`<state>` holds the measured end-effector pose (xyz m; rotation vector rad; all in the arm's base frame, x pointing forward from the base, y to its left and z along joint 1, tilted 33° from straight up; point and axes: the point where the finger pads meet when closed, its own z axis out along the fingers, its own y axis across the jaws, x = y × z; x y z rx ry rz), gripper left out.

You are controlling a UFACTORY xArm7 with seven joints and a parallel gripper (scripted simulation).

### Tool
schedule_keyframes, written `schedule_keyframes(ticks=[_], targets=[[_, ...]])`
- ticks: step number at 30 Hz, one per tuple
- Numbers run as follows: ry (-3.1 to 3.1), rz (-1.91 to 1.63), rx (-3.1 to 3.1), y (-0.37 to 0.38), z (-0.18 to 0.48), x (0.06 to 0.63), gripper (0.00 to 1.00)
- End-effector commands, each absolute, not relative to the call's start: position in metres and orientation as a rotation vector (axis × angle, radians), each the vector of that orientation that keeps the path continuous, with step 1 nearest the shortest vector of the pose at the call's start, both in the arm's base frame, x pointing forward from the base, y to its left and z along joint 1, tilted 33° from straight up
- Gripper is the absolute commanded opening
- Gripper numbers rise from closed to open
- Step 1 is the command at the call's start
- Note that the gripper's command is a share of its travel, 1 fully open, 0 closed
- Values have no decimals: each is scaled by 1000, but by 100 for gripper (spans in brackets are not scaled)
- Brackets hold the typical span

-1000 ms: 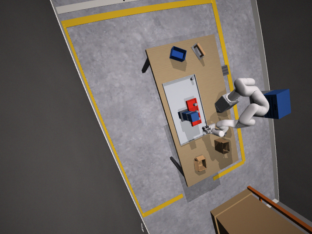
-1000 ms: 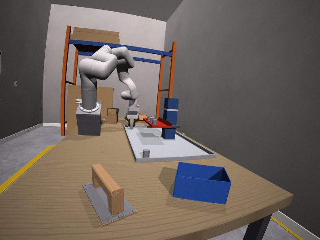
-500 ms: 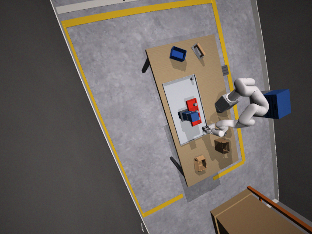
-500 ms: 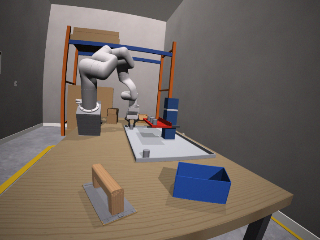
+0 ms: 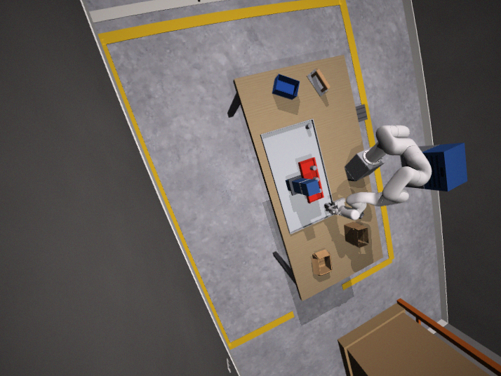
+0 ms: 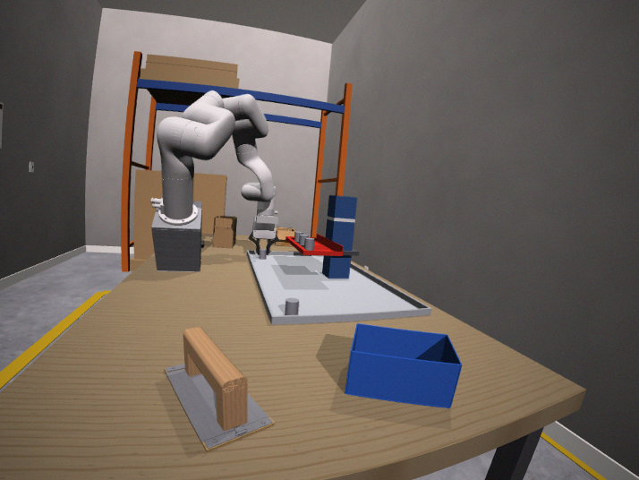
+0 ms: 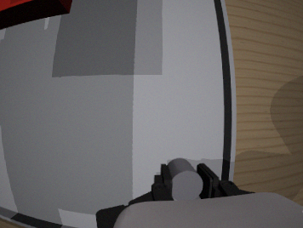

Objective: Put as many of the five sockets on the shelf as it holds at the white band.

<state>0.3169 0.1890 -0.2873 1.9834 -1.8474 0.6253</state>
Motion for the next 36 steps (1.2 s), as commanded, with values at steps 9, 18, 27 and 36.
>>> schedule_keyframes(ticks=[9, 18, 27, 36], targets=[[-1850, 625, 1988, 191, -287, 318, 0], [-1850, 625, 1988, 191, -287, 318, 52], [-1850, 625, 1988, 191, -287, 318, 52], [-1850, 625, 1988, 191, -287, 318, 52]])
